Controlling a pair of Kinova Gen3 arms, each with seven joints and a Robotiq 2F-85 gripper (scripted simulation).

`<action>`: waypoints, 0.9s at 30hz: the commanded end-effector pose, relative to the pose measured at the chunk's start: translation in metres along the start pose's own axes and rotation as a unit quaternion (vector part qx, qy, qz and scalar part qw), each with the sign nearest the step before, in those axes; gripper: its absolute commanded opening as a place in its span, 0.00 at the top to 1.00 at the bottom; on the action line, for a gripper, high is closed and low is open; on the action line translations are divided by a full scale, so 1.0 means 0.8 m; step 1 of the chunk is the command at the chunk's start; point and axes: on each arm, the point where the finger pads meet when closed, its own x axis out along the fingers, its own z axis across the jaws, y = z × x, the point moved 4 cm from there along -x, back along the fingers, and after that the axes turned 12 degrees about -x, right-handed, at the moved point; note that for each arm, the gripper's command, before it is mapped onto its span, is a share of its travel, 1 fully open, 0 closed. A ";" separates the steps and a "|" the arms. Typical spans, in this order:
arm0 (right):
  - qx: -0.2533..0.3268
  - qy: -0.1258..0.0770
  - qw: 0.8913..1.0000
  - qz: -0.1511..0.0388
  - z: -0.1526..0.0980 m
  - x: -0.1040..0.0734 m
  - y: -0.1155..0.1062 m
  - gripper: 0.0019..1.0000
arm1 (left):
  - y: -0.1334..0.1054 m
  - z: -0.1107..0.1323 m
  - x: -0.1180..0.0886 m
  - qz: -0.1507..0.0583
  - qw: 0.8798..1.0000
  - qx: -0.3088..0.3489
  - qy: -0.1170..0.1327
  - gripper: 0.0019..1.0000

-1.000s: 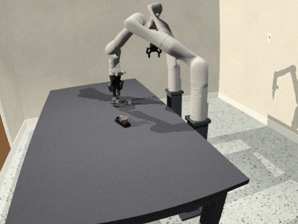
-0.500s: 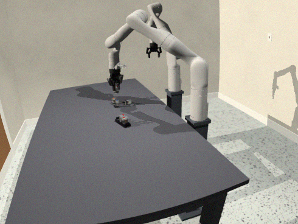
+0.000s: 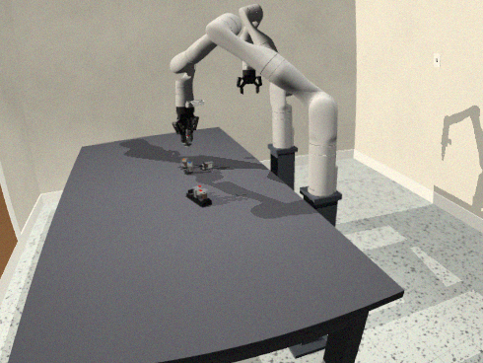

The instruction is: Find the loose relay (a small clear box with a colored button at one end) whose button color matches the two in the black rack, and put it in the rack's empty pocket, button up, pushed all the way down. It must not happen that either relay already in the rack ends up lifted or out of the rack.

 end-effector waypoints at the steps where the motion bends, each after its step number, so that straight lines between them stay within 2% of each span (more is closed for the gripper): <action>1: 0.007 0.001 1.000 -0.003 -0.003 0.001 -0.001 0.00 | -0.002 -0.001 -0.007 -0.003 1.000 0.001 0.003 0.65; 7: 0.007 0.001 1.000 -0.003 -0.003 0.001 -0.001 0.00 | 0.004 0.009 -0.005 0.000 1.000 0.002 0.003 0.65; 13: 0.007 0.001 1.000 -0.003 -0.003 0.001 -0.001 0.00 | 0.024 0.081 -0.005 -0.002 1.000 0.000 0.003 0.65; 20: 0.007 0.001 1.000 -0.003 -0.003 0.001 -0.001 0.00 | 0.057 0.150 -0.005 -0.003 1.000 0.001 0.002 0.65; 22: 0.007 0.001 1.000 -0.003 -0.003 0.001 -0.001 0.00 | 0.057 0.150 -0.005 -0.003 1.000 0.001 0.002 0.65; 24: 0.007 0.001 1.000 -0.003 -0.003 0.001 -0.001 0.00 | 0.076 0.182 -0.004 -0.003 1.000 0.001 0.002 0.65; 27: 0.007 0.001 1.000 -0.003 -0.003 0.001 -0.001 0.00 | 0.094 0.207 -0.004 -0.003 1.000 0.001 0.002 0.65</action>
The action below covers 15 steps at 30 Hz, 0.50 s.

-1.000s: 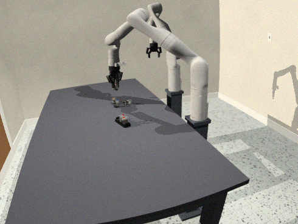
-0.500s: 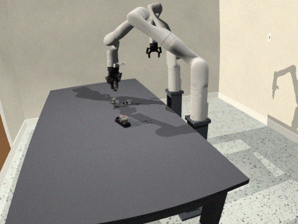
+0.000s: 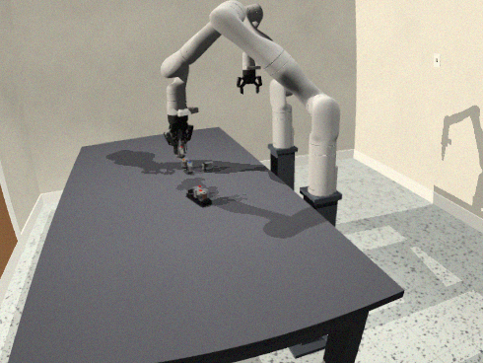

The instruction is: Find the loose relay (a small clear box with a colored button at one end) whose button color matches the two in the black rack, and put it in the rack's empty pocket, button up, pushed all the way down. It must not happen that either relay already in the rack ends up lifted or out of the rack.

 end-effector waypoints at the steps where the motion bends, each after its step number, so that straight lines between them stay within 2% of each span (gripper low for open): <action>1: 0.007 0.001 1.000 -0.003 -0.003 0.001 -0.001 0.00 | 0.025 0.046 -0.007 -0.006 1.000 -0.011 0.001 0.65; 10: 0.007 0.001 1.000 -0.003 -0.003 0.001 -0.001 0.00 | 0.095 0.115 -0.004 -0.005 1.000 -0.011 0.000 0.65; 12: 0.007 0.001 1.000 -0.003 -0.003 0.001 -0.001 0.00 | 0.095 0.115 -0.004 -0.005 1.000 -0.011 0.000 0.65; 15: 0.007 0.001 1.000 -0.003 -0.003 0.001 -0.001 0.00 | 0.131 0.142 -0.003 -0.005 1.000 -0.012 0.000 0.65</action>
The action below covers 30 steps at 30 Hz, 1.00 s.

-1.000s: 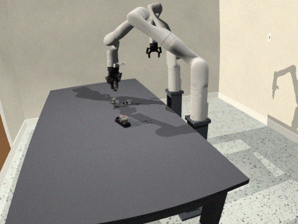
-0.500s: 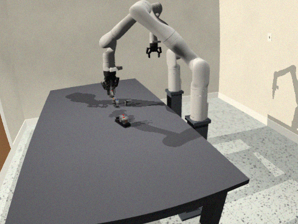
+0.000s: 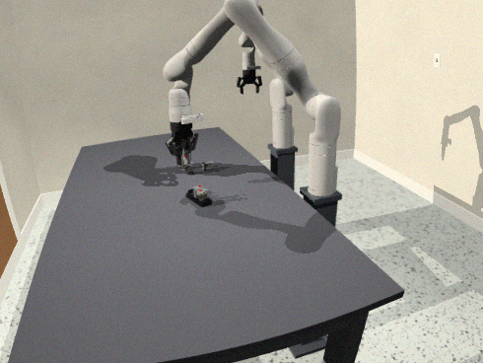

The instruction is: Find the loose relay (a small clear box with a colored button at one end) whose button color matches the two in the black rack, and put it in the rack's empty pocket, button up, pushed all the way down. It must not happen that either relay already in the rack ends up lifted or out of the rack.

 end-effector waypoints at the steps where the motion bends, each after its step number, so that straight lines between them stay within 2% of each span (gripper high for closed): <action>1: 0.007 0.001 1.000 -0.003 -0.003 0.001 -0.001 0.00 | 0.038 0.036 -0.005 -0.004 1.000 -0.011 -0.001 0.65; 4: 0.007 0.001 1.000 -0.003 -0.003 0.001 -0.001 0.00 | 0.065 0.052 -0.004 -0.003 1.000 -0.012 -0.001 0.65; 7: 0.007 0.001 1.000 -0.003 -0.003 0.001 -0.001 0.00 | 0.079 0.058 -0.003 -0.003 1.000 -0.012 0.000 0.65; 23: 0.007 0.001 1.000 -0.003 -0.003 0.001 -0.001 0.00 | 0.082 0.058 -0.003 -0.002 1.000 -0.010 0.000 0.65; 26: 0.007 0.001 1.000 -0.003 -0.003 0.001 -0.001 0.00 | 0.084 0.060 -0.002 0.003 1.000 0.023 -0.002 0.65; 29: 0.007 0.001 1.000 -0.003 -0.003 0.001 -0.001 0.00 | 0.083 0.061 -0.002 0.003 0.996 0.084 -0.002 0.65; 30: 0.007 0.001 1.000 -0.003 -0.003 0.001 -0.001 0.00 | 0.083 0.061 -0.002 0.003 0.996 0.084 -0.002 0.65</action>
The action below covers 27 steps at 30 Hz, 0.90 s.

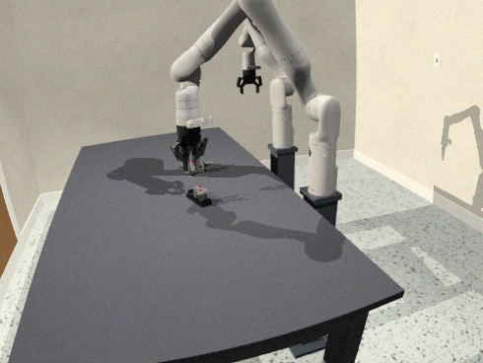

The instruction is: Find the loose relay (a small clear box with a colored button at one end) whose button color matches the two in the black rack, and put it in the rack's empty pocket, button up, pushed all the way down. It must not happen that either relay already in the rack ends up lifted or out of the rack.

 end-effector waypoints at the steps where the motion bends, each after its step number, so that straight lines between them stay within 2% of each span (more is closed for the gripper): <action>1: 0.007 0.001 1.000 -0.003 -0.003 0.001 -0.001 0.00 | 0.003 0.001 0.001 0.002 1.000 0.029 0.003 0.65; 5: 0.007 0.001 1.000 -0.003 -0.003 0.001 -0.001 0.00 | 0.002 0.002 0.001 0.002 0.997 0.075 0.003 0.65; 18: 0.007 0.001 1.000 -0.003 -0.003 0.001 -0.001 0.00 | 0.001 0.001 0.006 -0.002 0.998 0.068 0.003 0.65; 27: 0.007 0.001 1.000 -0.003 -0.003 0.001 -0.001 0.00 | -0.001 0.000 0.022 -0.003 0.998 0.070 0.003 0.65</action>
